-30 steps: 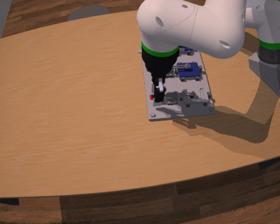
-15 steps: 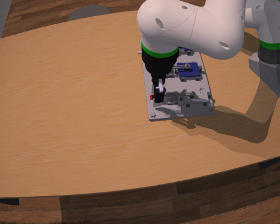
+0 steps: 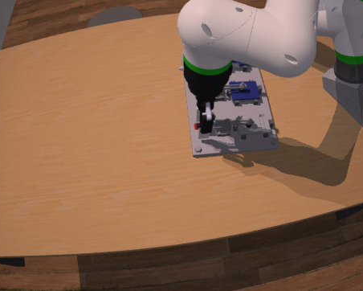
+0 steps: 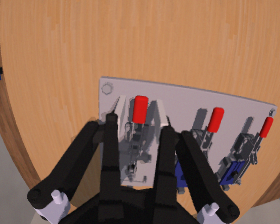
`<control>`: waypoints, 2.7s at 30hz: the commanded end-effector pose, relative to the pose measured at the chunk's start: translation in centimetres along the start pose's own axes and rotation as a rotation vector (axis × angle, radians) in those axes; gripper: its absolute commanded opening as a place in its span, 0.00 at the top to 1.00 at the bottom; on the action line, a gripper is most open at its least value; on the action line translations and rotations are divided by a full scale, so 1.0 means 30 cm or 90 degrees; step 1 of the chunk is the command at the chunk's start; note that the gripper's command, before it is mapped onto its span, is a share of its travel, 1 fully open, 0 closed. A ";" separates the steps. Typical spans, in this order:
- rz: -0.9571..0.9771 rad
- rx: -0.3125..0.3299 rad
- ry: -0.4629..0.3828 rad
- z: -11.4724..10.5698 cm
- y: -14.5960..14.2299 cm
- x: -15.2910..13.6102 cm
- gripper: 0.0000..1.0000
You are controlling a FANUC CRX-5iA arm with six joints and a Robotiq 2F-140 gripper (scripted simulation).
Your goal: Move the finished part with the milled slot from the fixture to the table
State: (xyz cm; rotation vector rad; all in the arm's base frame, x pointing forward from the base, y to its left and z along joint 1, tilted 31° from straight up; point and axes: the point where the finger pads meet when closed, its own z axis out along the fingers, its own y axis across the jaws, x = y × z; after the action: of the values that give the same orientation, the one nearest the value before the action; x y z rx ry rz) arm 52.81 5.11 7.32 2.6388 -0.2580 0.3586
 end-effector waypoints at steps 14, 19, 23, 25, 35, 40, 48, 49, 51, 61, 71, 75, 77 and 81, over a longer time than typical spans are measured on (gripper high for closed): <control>0.000 0.000 0.000 -0.001 0.000 0.000 0.89; 0.000 0.000 0.000 -0.001 0.000 0.000 0.89; 0.000 0.000 0.000 -0.001 0.000 0.000 0.89; 0.000 0.000 0.000 -0.001 0.000 0.000 0.89; 0.000 0.000 0.000 -0.001 0.000 0.000 0.89; 0.000 0.000 0.000 -0.001 0.000 0.000 0.89; 0.000 0.000 0.000 -0.001 0.000 0.000 0.89; 0.000 0.000 0.000 -0.001 0.000 0.000 0.89; 0.000 0.000 0.000 -0.001 0.000 0.000 0.89; 0.000 0.000 0.000 -0.003 0.000 0.000 0.89; 0.000 0.000 0.000 -0.011 0.000 -0.003 0.89; 0.000 0.000 0.000 -0.016 0.000 -0.005 0.89; 0.000 0.000 0.000 -0.016 0.000 -0.005 0.89; 0.000 0.000 0.000 -0.022 0.000 -0.008 0.89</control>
State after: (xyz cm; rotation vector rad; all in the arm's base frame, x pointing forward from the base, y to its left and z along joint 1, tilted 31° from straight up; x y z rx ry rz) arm 52.47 5.41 7.76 2.6388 -0.2580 0.3585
